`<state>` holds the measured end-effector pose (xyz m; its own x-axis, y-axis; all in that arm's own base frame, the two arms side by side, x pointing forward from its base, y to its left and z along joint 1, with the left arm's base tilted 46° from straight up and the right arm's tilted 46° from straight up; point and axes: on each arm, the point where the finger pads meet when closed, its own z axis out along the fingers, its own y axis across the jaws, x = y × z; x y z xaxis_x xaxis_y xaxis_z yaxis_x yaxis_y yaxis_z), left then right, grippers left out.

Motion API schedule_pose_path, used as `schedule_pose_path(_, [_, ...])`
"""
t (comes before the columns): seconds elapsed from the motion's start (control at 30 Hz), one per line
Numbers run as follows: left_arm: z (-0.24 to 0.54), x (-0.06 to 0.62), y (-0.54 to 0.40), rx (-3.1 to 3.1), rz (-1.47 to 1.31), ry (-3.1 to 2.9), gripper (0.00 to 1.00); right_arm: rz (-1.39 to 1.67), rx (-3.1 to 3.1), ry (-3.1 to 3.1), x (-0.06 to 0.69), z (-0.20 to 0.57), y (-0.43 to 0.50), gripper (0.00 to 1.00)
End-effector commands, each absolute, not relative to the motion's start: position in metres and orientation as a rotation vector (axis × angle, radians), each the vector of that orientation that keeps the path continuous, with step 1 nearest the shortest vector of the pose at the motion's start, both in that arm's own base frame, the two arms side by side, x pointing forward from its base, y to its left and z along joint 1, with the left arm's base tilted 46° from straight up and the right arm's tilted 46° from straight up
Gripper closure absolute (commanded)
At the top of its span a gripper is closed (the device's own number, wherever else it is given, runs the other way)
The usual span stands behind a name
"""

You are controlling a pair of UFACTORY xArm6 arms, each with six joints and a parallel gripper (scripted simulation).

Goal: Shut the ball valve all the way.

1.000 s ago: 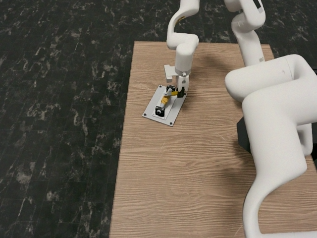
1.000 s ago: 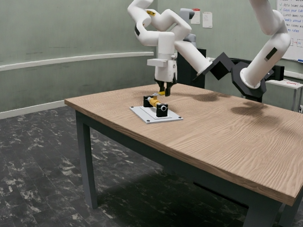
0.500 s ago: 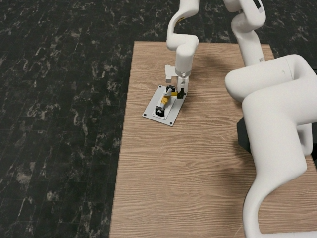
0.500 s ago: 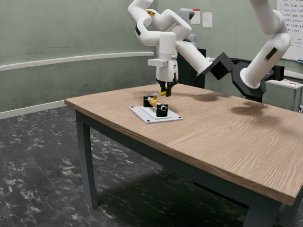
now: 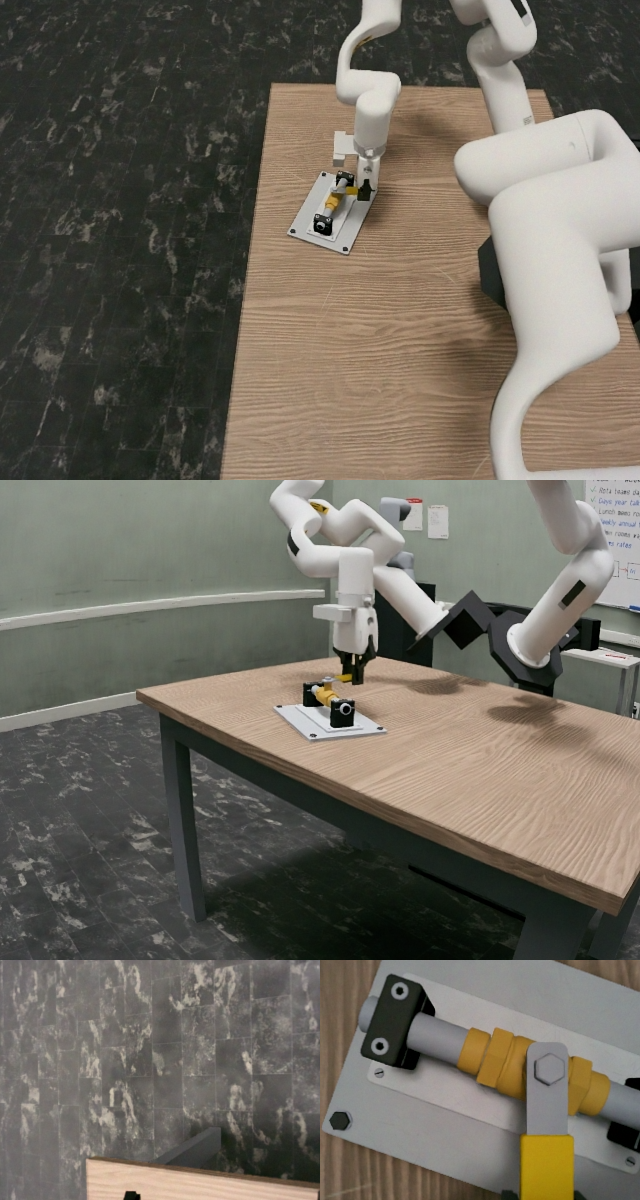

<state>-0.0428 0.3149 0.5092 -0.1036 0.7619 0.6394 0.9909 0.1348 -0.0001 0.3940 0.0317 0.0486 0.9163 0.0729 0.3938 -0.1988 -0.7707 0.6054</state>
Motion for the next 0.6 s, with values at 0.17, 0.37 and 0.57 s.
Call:
schedule_pose_path(0.17, [0.5109, -0.0429, 0.3146, -1.676, -0.61, -1.92, 0.0, 0.554, 2.4, -0.153, 0.3955, 0.0468, 0.0357, 1.0])
schedule_pose_path(0.37, [0.5109, -0.0429, 0.3146, -1.676, -0.61, -1.92, 0.0, 0.567, 2.401, -0.187, 0.3961, 0.0456, 0.0374, 1.0])
schedule_pose_path(0.57, [0.5109, -0.0429, 0.3146, -1.676, -0.61, -1.92, 0.0, 0.585, 2.402, -0.234, 0.3969, 0.0439, 0.0396, 1.0])
